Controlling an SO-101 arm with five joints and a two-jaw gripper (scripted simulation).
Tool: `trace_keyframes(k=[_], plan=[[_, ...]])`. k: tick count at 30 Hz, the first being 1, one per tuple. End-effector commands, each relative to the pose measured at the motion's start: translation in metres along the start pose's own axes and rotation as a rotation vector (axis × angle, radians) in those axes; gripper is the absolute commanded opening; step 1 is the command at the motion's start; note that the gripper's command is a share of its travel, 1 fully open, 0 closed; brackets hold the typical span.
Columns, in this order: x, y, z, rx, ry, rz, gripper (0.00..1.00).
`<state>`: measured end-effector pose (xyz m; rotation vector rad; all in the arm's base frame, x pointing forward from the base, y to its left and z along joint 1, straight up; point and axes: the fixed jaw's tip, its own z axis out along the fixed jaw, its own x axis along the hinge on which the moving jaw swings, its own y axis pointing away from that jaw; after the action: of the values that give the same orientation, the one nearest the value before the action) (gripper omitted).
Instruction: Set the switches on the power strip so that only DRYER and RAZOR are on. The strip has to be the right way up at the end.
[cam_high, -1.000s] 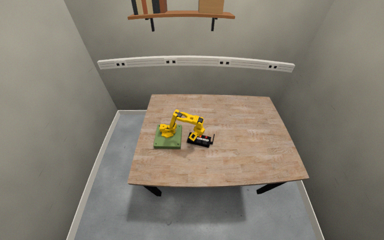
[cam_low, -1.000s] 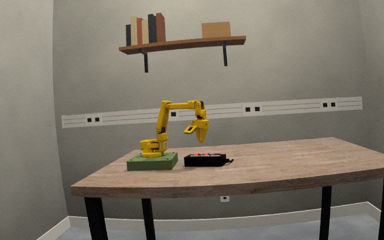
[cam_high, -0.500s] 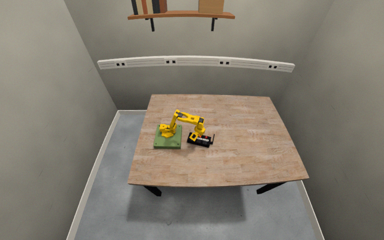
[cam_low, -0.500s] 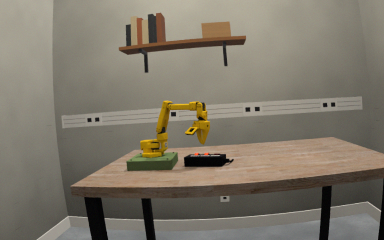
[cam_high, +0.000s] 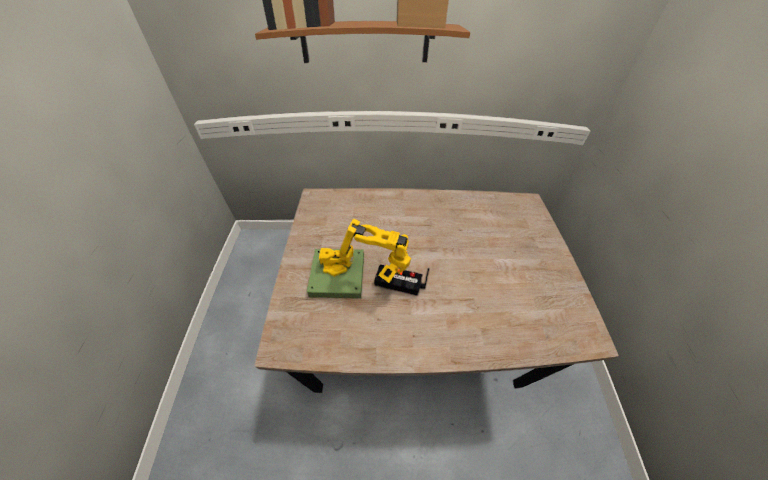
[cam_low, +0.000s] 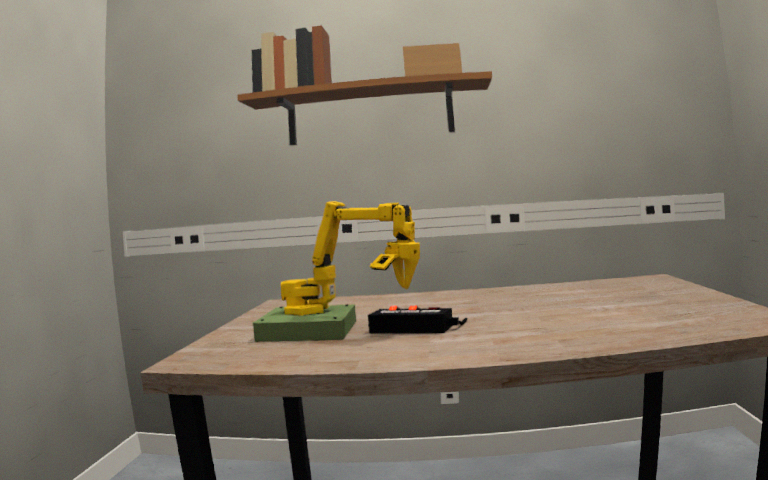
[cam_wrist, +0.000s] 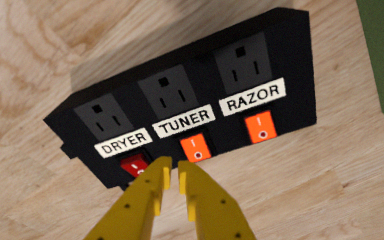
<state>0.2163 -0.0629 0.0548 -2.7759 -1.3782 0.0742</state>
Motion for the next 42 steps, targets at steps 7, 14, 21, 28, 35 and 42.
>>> trace_keyframes(k=[7,14,21,28,35,42], plan=[[0.003,0.002,0.003,-0.001,0.001,-0.017,0.00],[0.003,0.002,0.003,-0.001,0.001,-0.017,0.00],[0.003,0.002,0.003,-0.001,0.001,-0.017,0.00],[0.003,0.002,0.003,-0.001,0.001,-0.017,0.00],[0.005,0.002,0.003,-0.003,0.001,-0.025,0.00],[0.033,0.009,0.005,-0.036,0.010,-0.120,0.00]])
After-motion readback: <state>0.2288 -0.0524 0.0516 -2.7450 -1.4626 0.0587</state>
